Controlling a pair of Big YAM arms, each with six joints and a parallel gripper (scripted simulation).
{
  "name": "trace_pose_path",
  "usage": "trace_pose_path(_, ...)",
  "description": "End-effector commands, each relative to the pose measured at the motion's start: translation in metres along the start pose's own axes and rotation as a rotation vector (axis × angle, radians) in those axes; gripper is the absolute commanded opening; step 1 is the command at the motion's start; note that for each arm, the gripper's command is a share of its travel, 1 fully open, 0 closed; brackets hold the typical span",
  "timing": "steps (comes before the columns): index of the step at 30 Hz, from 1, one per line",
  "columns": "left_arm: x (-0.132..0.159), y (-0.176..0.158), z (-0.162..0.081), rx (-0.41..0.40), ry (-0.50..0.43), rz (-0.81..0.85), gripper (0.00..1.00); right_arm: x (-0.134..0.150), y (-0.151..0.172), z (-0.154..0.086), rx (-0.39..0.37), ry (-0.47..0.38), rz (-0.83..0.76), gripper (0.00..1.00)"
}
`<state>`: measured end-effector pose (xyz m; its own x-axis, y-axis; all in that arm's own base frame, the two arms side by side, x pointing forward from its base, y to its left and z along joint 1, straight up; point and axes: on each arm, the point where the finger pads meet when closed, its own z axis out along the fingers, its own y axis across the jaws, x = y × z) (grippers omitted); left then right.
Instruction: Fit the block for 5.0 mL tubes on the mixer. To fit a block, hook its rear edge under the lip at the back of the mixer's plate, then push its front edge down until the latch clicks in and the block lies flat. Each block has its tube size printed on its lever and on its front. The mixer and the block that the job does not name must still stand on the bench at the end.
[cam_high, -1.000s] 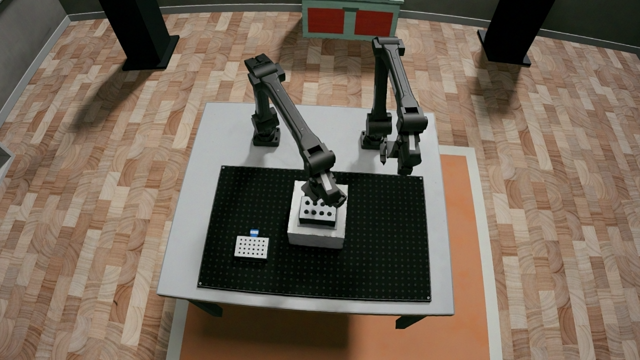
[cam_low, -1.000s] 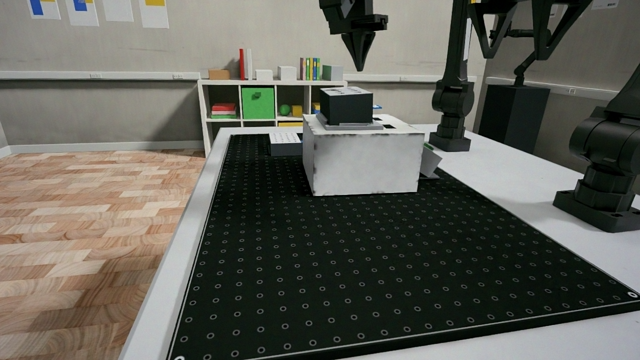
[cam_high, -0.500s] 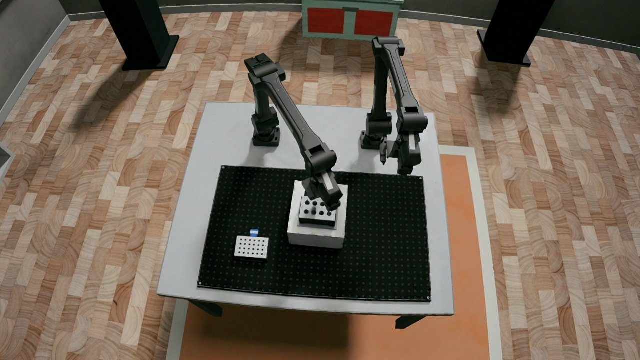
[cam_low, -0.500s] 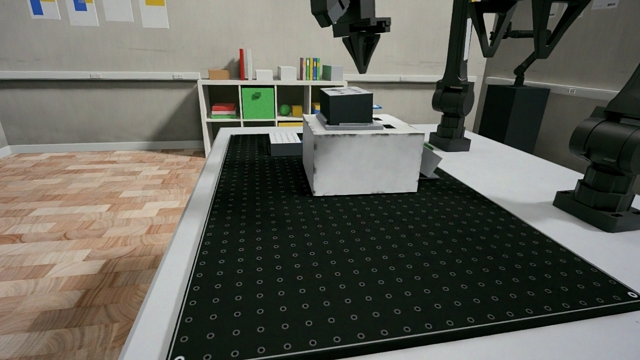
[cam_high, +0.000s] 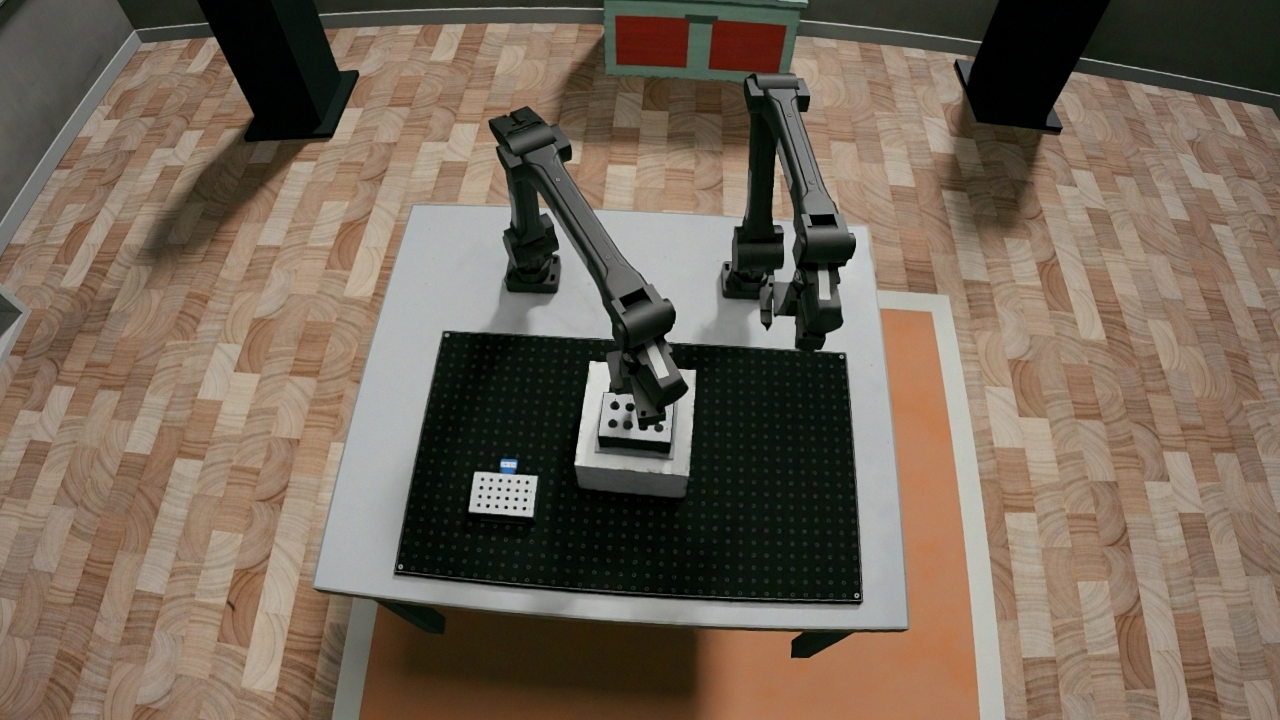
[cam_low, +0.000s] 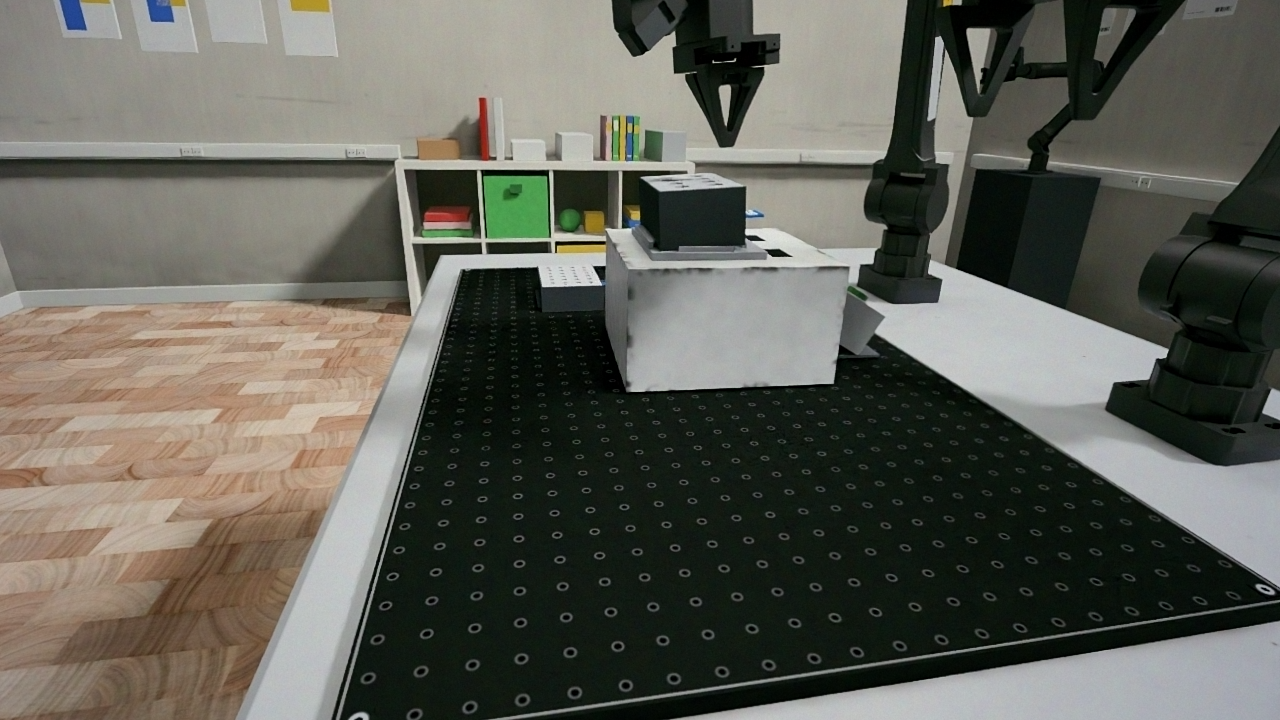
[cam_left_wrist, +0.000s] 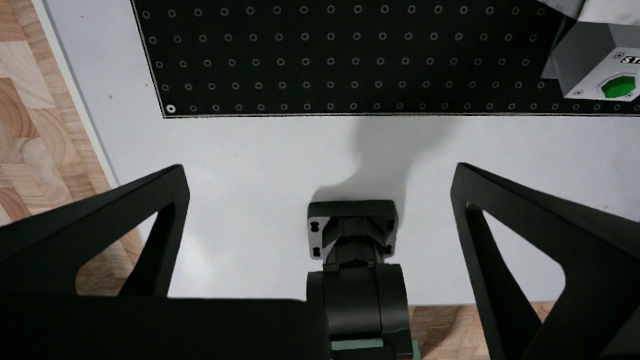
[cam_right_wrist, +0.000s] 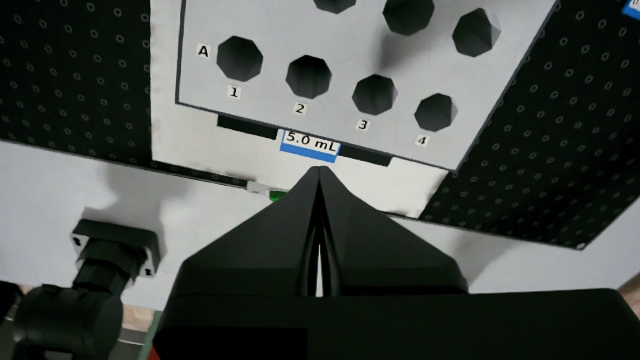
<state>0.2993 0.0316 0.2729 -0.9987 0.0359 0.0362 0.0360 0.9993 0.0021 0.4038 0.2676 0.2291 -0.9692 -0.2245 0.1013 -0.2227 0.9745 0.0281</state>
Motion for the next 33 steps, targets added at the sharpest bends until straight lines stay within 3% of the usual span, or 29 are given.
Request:
trace_pose_path(1,-0.001,0.001,-0.003,-0.003,-0.001,0.010,1.00,-0.005,0.011,-0.031,-0.018,-0.063,0.099,0.00)
trace_pose_path(6,-0.004,0.001,-0.008,-0.004,-0.013,0.010,1.00,-0.007,0.012,-0.028,-0.012,-0.059,0.138,0.00)
trace_pose_path(12,-0.008,0.002,-0.016,-0.007,-0.033,0.010,1.00,-0.012,0.003,-0.026,-0.015,-0.051,0.298,0.00)
trace_pose_path(16,-0.009,0.002,-0.017,-0.008,-0.037,0.010,1.00,-0.017,-0.003,-0.011,-0.010,-0.048,0.380,0.00)
trace_pose_path(20,-0.010,0.002,-0.019,-0.008,-0.041,0.010,1.00,-0.013,0.002,0.005,-0.006,-0.029,0.326,0.00)
trace_pose_path(33,-0.010,0.002,-0.020,-0.008,-0.043,0.010,1.00,-0.013,-0.009,0.026,-0.006,-0.019,0.296,0.00)
